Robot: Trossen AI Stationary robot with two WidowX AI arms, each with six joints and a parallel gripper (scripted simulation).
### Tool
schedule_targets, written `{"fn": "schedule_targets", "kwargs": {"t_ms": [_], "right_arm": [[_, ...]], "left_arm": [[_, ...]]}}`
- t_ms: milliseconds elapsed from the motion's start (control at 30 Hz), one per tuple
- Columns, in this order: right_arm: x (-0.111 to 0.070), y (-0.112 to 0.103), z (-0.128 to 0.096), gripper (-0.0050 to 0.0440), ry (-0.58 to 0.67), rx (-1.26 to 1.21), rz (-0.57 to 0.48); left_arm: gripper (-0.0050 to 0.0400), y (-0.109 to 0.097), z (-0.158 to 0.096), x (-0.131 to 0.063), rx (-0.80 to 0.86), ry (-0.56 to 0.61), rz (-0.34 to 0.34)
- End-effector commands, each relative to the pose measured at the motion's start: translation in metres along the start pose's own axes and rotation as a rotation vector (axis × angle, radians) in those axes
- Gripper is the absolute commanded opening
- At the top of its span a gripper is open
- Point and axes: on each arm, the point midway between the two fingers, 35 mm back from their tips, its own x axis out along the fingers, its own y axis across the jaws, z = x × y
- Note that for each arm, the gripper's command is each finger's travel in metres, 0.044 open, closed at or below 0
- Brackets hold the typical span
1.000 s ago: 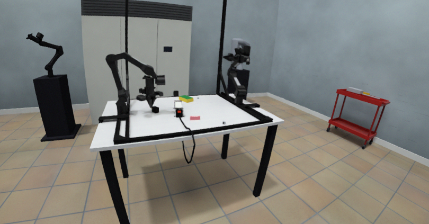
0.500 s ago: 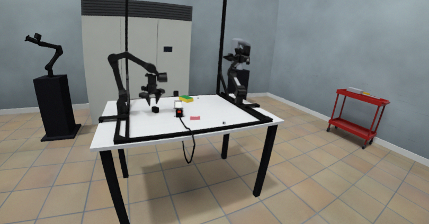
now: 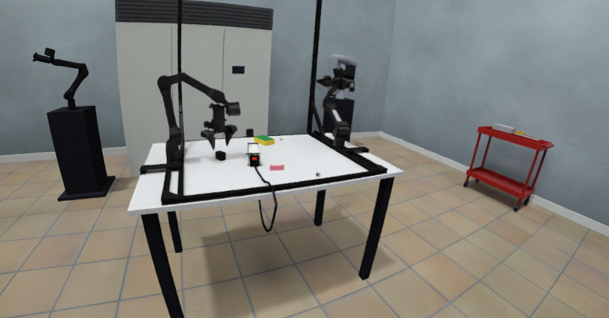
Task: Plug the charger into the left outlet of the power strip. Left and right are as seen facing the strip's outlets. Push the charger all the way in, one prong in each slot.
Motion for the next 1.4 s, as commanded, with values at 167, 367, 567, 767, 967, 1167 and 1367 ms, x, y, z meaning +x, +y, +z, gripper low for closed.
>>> {"fn": "schedule_targets", "kwargs": {"t_ms": [167, 367, 567, 767, 967, 1167, 1367], "right_arm": [[0.041, 0.005, -0.004, 0.0400, -0.008, -0.011, 0.022], [0.046, 0.004, -0.004, 0.0400, -0.008, -0.013, 0.022], [0.051, 0.004, -0.004, 0.0376, -0.008, -0.012, 0.022], [0.047, 0.001, -0.005, 0.0280, -0.001, -0.010, 0.005], [0.047, 0.001, -0.005, 0.0208, -0.001, -0.010, 0.005], [0.047, 0.001, -0.005, 0.0175, -0.001, -0.010, 0.005], [0.047, 0.001, -0.005, 0.0141, -0.001, -0.010, 0.005]], "left_arm": [[0.0400, -0.001, 0.002, 0.000, 0.006, -0.001, -0.001], [0.0400, -0.001, 0.002, 0.000, 0.006, -0.001, -0.001], [0.0400, -0.001, 0.002, 0.000, 0.006, -0.001, -0.001], [0.0400, -0.001, 0.002, 0.000, 0.006, -0.001, -0.001], [0.0400, -0.001, 0.002, 0.000, 0.006, -0.001, -0.001], [0.0400, -0.001, 0.002, 0.000, 0.006, -0.001, -0.001], [0.0400, -0.001, 0.002, 0.000, 0.006, -0.001, -0.001]]}}
